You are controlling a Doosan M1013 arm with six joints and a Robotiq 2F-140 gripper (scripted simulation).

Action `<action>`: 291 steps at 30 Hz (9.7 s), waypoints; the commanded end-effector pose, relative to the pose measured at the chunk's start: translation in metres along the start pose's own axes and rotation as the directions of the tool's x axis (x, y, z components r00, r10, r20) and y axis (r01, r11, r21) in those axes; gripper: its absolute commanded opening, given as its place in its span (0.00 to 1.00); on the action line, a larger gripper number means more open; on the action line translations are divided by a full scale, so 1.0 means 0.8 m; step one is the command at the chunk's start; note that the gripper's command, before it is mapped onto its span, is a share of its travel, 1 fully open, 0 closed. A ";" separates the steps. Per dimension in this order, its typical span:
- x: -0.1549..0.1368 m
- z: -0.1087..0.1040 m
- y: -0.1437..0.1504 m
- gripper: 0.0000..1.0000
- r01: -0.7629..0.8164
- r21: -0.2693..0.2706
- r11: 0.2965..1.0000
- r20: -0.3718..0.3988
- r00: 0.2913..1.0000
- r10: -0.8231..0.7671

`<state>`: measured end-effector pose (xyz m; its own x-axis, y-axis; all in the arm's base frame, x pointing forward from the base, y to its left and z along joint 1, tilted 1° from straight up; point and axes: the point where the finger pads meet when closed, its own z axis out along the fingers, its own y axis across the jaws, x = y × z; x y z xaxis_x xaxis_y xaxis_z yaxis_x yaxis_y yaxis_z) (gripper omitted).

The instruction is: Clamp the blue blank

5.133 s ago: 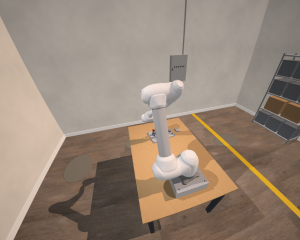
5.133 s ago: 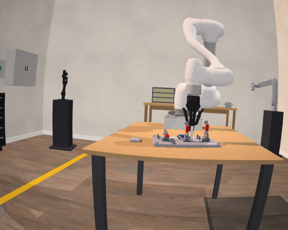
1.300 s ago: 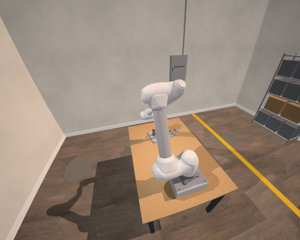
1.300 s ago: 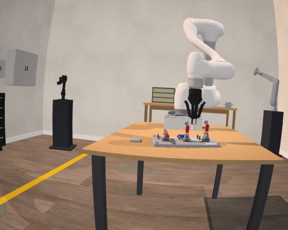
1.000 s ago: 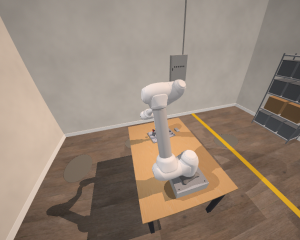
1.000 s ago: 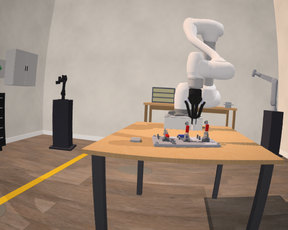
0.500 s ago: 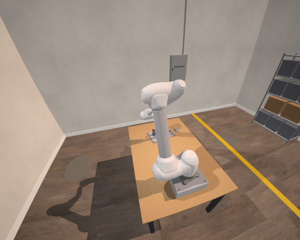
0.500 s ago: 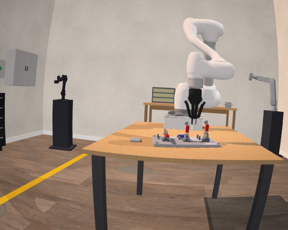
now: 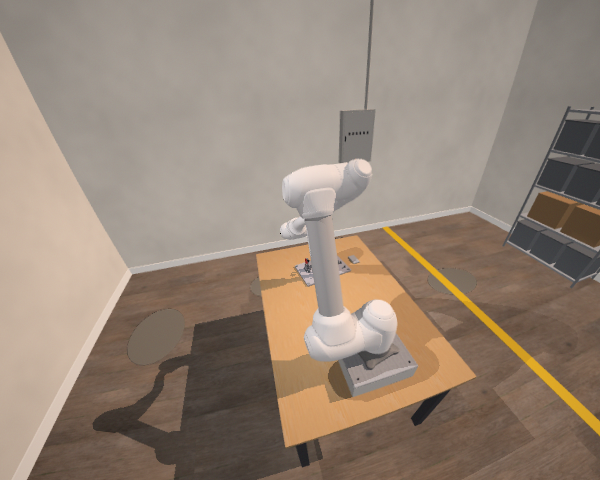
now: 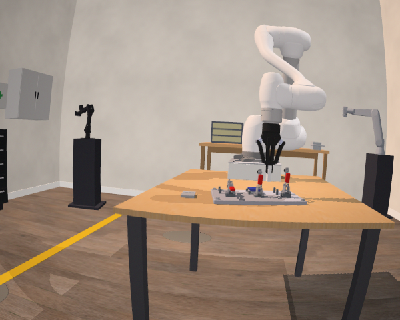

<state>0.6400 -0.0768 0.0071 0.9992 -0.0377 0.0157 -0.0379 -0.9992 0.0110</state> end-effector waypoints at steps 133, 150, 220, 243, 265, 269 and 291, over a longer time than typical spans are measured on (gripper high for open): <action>-0.091 0.050 0.066 0.00 0.000 0.000 1.000 0.000 1.000 0.000; -0.086 0.050 0.066 0.00 0.000 0.000 1.000 0.000 1.000 0.000; -0.092 0.050 0.066 0.00 0.000 0.000 1.000 0.000 1.000 0.000; -0.097 0.000 0.066 0.00 0.000 0.000 1.000 0.000 1.000 0.000; -0.097 -0.114 0.066 0.28 0.000 0.000 1.000 0.000 1.000 0.000; -0.097 -0.136 0.066 0.28 0.000 0.000 1.000 0.000 1.000 0.000; -0.097 -0.149 0.066 0.28 0.000 0.000 1.000 0.000 1.000 0.000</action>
<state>0.5588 -0.1255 0.1256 0.9992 -0.0377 0.0158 -0.0379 -0.9992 0.0110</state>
